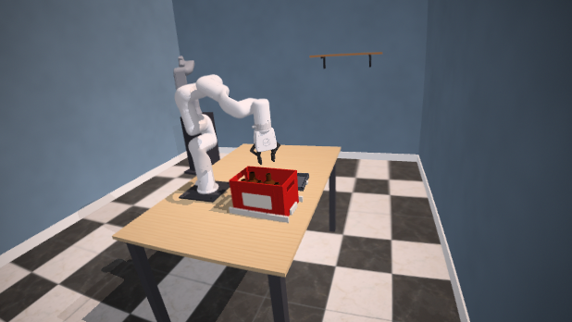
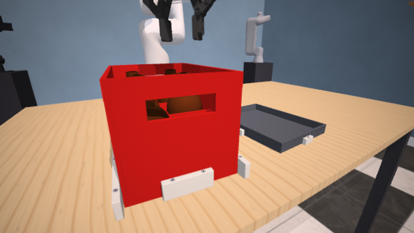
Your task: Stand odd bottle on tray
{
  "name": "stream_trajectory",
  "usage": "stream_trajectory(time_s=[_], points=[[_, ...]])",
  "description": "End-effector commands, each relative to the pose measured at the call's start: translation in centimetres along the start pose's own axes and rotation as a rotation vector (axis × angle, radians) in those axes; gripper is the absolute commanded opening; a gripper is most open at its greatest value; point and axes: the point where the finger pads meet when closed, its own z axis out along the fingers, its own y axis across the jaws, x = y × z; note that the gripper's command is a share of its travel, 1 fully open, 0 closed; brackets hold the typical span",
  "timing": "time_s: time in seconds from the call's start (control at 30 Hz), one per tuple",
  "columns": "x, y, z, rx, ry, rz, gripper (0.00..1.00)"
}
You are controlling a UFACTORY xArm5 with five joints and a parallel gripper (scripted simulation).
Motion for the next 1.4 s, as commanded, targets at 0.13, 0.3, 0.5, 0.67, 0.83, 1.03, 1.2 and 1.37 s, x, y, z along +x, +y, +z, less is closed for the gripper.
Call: stream_trajectory(time_s=[0.13,0.3,0.5,0.67,0.83,1.03,1.2,1.37], points=[[-0.1,0.1,0.4,-0.002,-0.003,0.000,0.65],[-0.1,0.1,0.7,-0.002,-0.003,0.000,0.65],[-0.1,0.1,1.4,-0.002,-0.003,0.000,0.65],[-0.1,0.1,2.1,-0.002,-0.003,0.000,0.65],[-0.1,0.1,2.5,-0.002,-0.003,0.000,0.65],[-0.1,0.1,3.2,-0.002,-0.003,0.000,0.65],[-0.1,0.0,3.6,-0.002,-0.003,0.000,0.65],[-0.2,0.0,3.8,-0.002,-0.003,0.000,0.65]])
